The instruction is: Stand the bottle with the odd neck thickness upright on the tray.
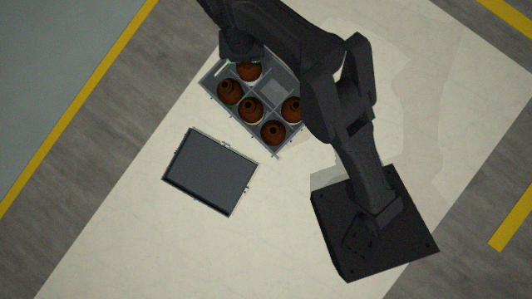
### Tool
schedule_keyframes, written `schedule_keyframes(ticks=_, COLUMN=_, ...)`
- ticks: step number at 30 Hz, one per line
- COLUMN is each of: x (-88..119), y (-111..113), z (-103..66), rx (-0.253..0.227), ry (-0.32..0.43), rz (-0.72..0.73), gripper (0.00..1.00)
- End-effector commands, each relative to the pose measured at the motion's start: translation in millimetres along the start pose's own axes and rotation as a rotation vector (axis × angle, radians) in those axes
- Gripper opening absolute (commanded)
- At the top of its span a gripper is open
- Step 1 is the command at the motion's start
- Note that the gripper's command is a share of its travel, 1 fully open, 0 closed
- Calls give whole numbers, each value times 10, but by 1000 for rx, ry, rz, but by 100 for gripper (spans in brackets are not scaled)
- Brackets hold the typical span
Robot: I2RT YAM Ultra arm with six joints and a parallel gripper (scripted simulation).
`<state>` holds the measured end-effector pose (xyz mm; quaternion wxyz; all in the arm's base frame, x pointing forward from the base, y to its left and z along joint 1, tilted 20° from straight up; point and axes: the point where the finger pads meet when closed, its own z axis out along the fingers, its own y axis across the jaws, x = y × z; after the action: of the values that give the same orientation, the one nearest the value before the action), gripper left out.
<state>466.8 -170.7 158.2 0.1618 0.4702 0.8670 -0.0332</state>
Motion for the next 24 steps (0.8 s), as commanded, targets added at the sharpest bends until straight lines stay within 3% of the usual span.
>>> schedule_keyframes(ticks=1, x=-163, y=55, z=-214, rx=-46, ry=-72, rz=12, gripper=0)
schedule_keyframes(ticks=19, x=-163, y=55, z=-214, rx=-46, ry=-72, rz=12, gripper=0)
schedule_keyframes(ticks=20, x=-163, y=55, z=-214, rx=-46, ry=-72, rz=12, gripper=61)
schedule_keyframes(ticks=24, x=-145, y=79, z=-217, rx=-51, ry=-69, rz=8, gripper=61)
